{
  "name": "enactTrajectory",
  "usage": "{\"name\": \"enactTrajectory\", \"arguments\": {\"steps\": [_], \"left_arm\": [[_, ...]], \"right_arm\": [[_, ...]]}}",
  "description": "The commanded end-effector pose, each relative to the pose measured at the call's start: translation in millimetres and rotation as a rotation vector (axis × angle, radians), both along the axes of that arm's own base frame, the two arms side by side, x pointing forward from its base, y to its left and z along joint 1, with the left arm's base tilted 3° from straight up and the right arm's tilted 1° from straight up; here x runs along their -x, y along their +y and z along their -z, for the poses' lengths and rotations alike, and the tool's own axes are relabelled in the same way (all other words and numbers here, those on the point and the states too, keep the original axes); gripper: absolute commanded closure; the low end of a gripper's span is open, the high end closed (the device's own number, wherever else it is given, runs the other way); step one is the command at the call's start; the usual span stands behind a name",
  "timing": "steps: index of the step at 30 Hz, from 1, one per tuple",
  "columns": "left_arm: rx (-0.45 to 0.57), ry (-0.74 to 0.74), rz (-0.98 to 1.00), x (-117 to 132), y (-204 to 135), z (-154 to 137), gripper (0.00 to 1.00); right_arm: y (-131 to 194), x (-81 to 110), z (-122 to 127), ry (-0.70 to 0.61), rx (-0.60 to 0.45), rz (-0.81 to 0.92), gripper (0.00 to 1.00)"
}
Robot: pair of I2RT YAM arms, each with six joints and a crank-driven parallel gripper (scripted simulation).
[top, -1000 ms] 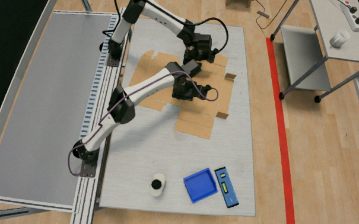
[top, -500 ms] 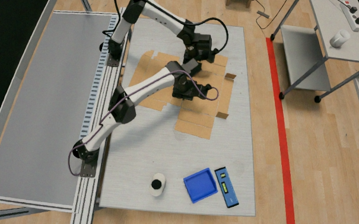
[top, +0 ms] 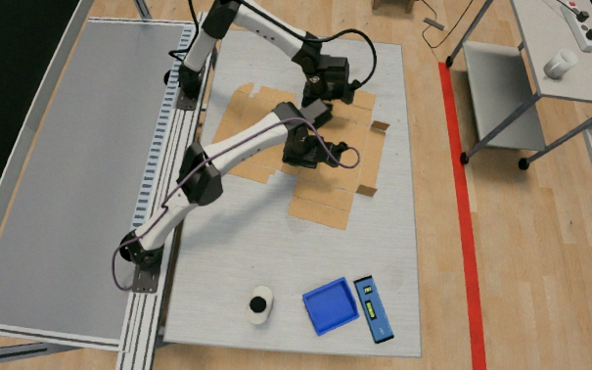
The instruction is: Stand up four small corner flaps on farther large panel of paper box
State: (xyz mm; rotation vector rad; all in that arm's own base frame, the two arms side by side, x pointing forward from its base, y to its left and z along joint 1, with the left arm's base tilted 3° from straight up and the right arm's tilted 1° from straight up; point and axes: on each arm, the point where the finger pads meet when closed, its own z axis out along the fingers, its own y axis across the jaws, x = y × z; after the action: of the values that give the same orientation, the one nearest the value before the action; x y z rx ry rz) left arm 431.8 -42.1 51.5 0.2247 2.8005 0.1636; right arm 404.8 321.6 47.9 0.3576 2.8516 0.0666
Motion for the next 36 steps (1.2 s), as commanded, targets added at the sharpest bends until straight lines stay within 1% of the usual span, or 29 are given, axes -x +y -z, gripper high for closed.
{"name": "enactTrajectory", "arguments": {"steps": [1,9,16,18,19,21,22,23,27,33,36], "left_arm": [[-0.014,0.053,0.004,10.5,-2.5,17.1,0.19],[-0.014,0.053,0.004,10.5,-2.5,17.1,0.19],[-0.014,0.053,0.004,10.5,-2.5,17.1,0.19],[-0.014,0.053,0.004,10.5,-2.5,17.1,0.19],[-0.014,0.053,0.004,10.5,-2.5,17.1,0.19],[-0.014,0.053,0.004,10.5,-2.5,17.1,0.19],[-0.014,0.053,0.004,10.5,-2.5,17.1,0.19],[-0.014,0.053,0.004,10.5,-2.5,17.1,0.19],[-0.014,0.053,0.004,10.5,-2.5,17.1,0.19],[-0.014,0.053,0.004,10.5,-2.5,17.1,0.19],[-0.014,0.053,0.004,10.5,-2.5,17.1,0.19]], "right_arm": [[-7.6,-2.6,-33.4,-0.044,-0.041,-0.007,0.49],[-18.5,1.1,-37.9,-0.044,-0.040,-0.008,0.49],[-20.8,2.8,-39.1,-0.044,-0.040,-0.011,0.49],[-13.3,-2.4,-50.9,-0.075,-0.062,-0.015,0.45],[-16.0,3.0,-35.6,-0.032,-0.032,-0.016,0.44],[-16.0,3.0,-35.6,-0.032,-0.032,-0.016,0.44],[-16.5,4.5,-26.3,-0.014,-0.018,-0.016,0.42],[-17.0,4.7,-22.8,-0.008,-0.011,-0.016,0.41],[-29.6,6.7,-39.1,-0.028,-0.002,-0.006,0.34],[-40.5,3.6,-40.1,-0.045,0.008,-0.002,0.25],[-47.7,5.5,-40.3,-0.042,0.021,-0.002,0.20]]}}
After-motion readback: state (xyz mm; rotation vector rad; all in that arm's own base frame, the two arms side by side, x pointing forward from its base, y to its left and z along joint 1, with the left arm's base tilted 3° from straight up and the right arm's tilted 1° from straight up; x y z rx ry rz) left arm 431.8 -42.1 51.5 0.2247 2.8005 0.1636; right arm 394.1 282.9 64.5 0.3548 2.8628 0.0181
